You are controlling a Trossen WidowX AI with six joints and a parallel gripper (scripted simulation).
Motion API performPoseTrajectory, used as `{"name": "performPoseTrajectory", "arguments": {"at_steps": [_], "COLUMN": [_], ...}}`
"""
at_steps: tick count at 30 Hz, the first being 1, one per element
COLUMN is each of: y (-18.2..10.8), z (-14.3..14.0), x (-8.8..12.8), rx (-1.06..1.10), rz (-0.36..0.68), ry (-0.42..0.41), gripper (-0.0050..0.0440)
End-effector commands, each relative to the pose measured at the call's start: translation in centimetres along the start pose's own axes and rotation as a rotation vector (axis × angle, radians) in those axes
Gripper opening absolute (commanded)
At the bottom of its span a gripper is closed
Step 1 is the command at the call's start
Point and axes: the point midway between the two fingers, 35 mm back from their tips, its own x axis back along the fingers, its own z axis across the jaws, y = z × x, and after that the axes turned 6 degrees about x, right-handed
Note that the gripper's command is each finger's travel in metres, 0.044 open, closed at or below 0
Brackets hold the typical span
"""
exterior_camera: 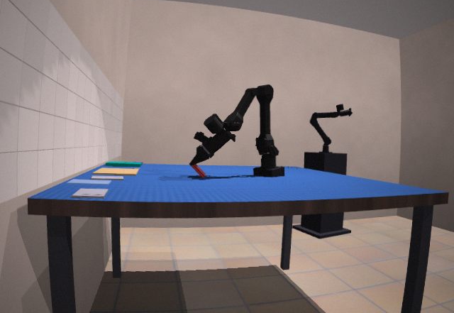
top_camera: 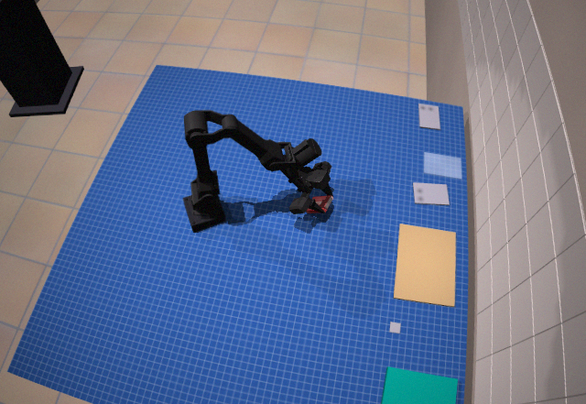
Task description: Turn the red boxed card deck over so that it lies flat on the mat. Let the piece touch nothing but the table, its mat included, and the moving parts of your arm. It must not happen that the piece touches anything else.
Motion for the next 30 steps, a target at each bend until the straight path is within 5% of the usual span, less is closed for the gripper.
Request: {"name": "performPoseTrajectory", "arguments": {"at_steps": [1,30], "y": [0.5,-1.2], "z": [0.1,0.2], "x": [0.8,2.2], "rx": [-0.007,0.005], "rz": [-0.107,-0.324], "ry": [0.001,-0.032], "gripper": [0.0291,0.0291]}}
